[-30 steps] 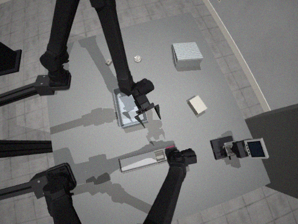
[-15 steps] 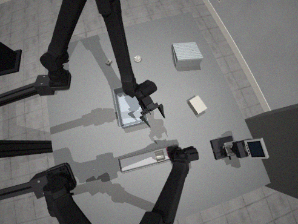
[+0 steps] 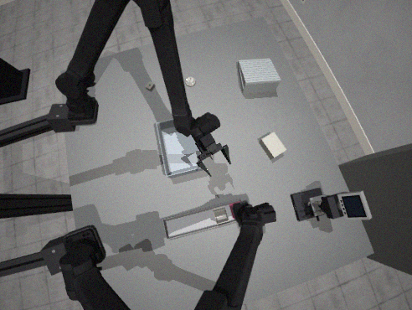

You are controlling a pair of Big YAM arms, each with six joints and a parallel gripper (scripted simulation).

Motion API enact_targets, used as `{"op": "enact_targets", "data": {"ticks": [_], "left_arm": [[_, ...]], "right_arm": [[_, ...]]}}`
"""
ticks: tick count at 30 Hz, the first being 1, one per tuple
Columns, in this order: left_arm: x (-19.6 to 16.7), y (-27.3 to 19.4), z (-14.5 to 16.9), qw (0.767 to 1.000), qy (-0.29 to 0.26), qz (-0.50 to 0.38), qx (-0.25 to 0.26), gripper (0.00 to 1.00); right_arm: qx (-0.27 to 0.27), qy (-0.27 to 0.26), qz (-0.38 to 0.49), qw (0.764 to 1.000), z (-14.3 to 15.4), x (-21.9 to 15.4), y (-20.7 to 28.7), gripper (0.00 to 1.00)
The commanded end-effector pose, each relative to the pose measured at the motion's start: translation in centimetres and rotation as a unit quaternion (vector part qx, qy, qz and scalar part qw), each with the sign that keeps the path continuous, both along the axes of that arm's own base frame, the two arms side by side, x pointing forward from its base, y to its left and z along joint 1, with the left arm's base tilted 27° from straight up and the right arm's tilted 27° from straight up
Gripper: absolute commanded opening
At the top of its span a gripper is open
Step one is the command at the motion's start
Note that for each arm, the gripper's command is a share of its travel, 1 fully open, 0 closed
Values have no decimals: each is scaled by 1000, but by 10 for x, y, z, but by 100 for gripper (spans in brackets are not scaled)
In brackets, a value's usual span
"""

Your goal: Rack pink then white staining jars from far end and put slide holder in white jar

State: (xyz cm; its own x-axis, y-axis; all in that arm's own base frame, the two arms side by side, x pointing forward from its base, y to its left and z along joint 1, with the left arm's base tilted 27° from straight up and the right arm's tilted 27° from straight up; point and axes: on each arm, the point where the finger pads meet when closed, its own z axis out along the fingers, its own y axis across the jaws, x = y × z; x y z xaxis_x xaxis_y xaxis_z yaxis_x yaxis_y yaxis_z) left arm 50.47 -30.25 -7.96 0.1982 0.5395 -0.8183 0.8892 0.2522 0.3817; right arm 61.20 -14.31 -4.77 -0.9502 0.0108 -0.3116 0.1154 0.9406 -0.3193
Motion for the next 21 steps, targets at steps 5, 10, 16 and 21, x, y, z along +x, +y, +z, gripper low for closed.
{"op": "enact_targets", "data": {"ticks": [5, 10, 16, 21], "left_arm": [[14, 2, -10, 1000, -4, -8, -2, 100], [19, 3, -14, 1000, -3, -13, -4, 100], [20, -7, -6, 999, -11, -28, -11, 100], [12, -25, 20, 998, -28, -53, -22, 100]], "right_arm": [[-1, -19, -4, 1000, 17, 11, -1, 0], [-1, -24, -5, 1000, 20, 10, 0, 0], [-3, -32, -2, 999, 25, 17, -1, 0], [-2, -29, 3, 1000, 36, 13, 11, 0]]}}
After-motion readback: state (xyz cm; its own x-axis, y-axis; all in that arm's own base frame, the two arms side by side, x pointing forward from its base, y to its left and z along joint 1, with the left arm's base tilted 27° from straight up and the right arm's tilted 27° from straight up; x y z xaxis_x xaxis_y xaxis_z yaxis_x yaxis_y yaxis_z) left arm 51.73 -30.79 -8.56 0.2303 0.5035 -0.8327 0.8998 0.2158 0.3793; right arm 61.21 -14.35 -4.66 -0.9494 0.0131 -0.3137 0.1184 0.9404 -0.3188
